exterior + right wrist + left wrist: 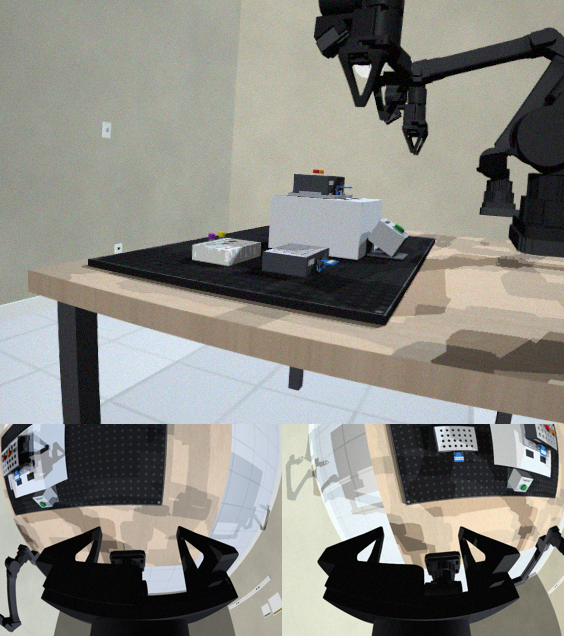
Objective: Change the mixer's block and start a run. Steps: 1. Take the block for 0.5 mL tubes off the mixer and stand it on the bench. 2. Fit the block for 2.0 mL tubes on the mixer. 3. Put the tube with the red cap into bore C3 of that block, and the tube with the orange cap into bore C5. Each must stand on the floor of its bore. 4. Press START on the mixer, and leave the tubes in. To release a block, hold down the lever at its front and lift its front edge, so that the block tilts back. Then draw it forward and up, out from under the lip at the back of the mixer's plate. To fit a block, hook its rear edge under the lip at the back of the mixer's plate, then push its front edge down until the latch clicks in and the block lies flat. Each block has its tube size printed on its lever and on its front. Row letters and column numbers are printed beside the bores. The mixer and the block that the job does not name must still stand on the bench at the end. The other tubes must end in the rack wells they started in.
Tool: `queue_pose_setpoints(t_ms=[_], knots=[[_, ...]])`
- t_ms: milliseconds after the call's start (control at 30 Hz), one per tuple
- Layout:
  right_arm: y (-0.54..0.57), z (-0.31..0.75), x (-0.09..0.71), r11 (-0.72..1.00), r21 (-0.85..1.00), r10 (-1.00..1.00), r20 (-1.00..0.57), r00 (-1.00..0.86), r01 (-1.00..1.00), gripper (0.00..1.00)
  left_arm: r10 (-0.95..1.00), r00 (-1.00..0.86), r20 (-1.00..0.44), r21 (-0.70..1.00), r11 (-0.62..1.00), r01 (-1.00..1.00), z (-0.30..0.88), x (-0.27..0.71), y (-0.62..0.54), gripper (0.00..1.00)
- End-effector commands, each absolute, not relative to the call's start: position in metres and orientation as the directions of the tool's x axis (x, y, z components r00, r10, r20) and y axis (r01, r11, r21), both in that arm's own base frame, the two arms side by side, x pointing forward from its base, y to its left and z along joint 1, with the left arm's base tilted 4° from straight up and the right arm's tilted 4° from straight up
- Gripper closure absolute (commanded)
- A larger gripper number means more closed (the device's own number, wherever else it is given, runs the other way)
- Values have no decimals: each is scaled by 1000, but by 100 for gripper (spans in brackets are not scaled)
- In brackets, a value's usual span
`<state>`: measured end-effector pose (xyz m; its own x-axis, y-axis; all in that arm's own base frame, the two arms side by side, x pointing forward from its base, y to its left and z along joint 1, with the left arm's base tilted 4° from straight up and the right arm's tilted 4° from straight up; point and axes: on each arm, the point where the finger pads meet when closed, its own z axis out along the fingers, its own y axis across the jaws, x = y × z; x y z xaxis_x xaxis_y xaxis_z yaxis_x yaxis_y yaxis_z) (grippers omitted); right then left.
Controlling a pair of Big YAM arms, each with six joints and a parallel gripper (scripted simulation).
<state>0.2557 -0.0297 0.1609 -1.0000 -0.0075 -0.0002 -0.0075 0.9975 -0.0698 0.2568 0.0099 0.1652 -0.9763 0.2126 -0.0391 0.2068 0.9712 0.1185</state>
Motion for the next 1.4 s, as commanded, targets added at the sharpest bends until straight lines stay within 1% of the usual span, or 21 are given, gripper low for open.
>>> queue_pose_setpoints(t_ms=[0, 433, 800, 1133, 1367], knots=[[-31, 193, 278, 997, -77, -10, -83, -996, -3, 0, 214, -975, -63, 120, 971, 205, 178, 267, 7, 0], [-31, 196, 281, 997, -77, -9, -91, -996, -2, 0, 214, -974, -75, 121, 971, 204, 183, 270, 7, 0], [-30, 181, 270, 997, -74, -8, -54, -999, -4, 0, 214, -973, -84, 123, 972, 203, 186, 273, 7, 0], [-30, 165, 258, 997, -71, -8, -14, -1000, -7, 0, 214, -976, -46, 116, 971, 207, 170, 261, 7, 0], [-30, 170, 262, 997, -72, -8, -27, -1000, -6, 0, 214, -976, -30, 114, 971, 209, 164, 255, 8, 0]])
